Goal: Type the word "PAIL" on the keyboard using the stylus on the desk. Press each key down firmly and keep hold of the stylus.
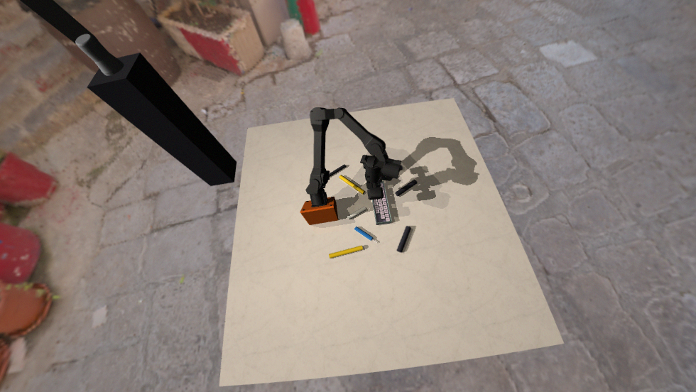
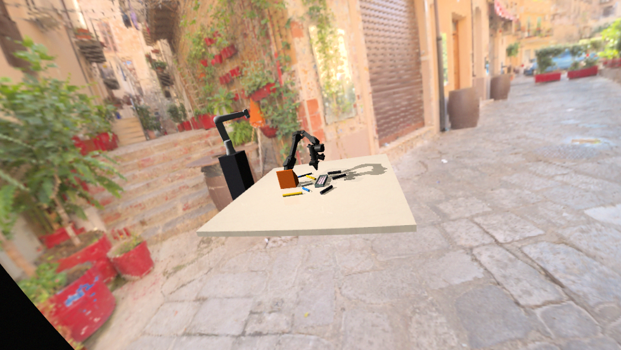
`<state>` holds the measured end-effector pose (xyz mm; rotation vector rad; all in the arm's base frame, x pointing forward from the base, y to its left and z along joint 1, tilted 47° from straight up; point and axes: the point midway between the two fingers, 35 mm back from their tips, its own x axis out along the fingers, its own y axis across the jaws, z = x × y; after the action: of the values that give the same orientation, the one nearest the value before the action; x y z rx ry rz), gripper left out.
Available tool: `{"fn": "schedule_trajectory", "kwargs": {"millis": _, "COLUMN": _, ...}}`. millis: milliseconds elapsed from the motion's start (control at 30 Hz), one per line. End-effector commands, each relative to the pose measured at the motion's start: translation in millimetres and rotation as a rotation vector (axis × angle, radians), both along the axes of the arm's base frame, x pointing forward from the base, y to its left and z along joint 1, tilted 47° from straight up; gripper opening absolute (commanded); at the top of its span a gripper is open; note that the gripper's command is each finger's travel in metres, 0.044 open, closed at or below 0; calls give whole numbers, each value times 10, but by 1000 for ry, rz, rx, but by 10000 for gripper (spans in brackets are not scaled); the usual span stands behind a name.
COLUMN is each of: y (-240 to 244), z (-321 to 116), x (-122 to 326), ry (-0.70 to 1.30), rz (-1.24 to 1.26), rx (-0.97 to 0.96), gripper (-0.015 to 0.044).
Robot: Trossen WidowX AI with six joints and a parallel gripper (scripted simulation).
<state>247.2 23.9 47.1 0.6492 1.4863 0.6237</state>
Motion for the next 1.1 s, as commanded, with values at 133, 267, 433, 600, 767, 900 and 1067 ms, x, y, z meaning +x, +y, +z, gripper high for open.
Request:
{"fn": "schedule_trajectory", "kwargs": {"millis": 133, "y": 0, "z": 0, "x": 0, "ry": 0, "rz": 0, "rx": 0, "gripper": 0}}
{"fn": "schedule_trajectory", "kwargs": {"millis": 267, "y": -72, "z": -106, "x": -3, "ry": 8, "rz": -40, "rx": -14, "gripper": 105}}
{"fn": "schedule_trajectory", "kwargs": {"millis": 433, "y": -550, "z": -801, "x": -158, "ry": 71, "rz": -344, "rx": -106, "gripper": 150}}
{"fn": "schedule_trajectory", "kwargs": {"millis": 600, "y": -856, "z": -1254, "x": -416, "ry": 125, "rz": -604, "rx": -169, "gripper": 150}}
{"fn": "schedule_trajectory", "kwargs": {"millis": 767, "y": -1027, "z": -1532, "x": -681, "ry": 171, "rz": -822, "rx": -211, "gripper": 150}}
{"fn": "schedule_trajectory", "kwargs": {"millis": 900, "y": -1044, "z": -1562, "x": -719, "ry": 177, "rz": -852, "rx": -216, "gripper": 150}}
{"fn": "schedule_trajectory", "kwargs": {"millis": 1067, "y": -1034, "z": -1551, "x": -711, "ry": 177, "rz": -852, "rx": -216, "gripper": 150}}
